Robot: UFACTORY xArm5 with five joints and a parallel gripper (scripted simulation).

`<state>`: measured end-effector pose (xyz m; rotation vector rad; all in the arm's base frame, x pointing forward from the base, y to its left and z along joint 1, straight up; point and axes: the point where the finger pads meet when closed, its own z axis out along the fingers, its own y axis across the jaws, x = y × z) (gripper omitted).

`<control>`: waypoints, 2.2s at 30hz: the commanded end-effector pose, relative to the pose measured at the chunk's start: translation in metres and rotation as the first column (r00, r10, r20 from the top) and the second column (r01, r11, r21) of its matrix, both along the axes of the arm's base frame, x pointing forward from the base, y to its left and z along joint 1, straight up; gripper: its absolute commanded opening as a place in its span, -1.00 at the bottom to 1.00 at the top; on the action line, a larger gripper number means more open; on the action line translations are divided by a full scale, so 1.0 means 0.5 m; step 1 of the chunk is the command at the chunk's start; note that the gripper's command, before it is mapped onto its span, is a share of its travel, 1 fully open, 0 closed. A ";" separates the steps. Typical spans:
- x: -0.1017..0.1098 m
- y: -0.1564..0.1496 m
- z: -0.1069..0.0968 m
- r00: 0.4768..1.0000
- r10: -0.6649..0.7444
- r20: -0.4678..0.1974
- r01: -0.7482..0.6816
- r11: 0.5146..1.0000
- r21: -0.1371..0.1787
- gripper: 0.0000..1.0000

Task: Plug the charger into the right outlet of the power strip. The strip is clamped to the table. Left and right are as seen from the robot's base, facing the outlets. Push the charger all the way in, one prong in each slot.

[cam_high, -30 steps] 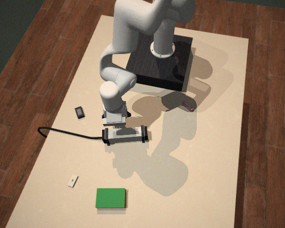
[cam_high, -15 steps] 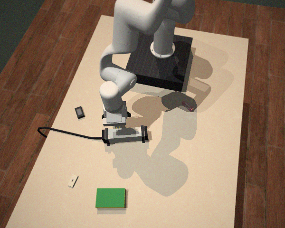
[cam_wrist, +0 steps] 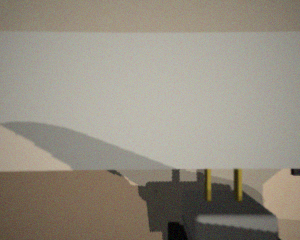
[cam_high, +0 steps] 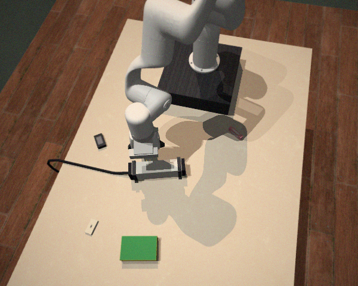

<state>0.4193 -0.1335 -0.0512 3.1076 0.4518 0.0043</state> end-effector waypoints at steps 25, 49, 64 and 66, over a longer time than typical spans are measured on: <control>0.017 0.003 0.002 1.000 0.000 0.004 0.000 1.000 -0.001 -1.00; 0.031 0.008 0.003 1.000 0.000 0.004 0.000 1.000 -0.001 -1.00; 0.038 0.010 0.003 1.000 0.000 0.004 0.000 1.000 -0.001 -1.00; 0.039 0.010 0.003 1.000 0.000 0.004 0.000 1.000 -0.001 -1.00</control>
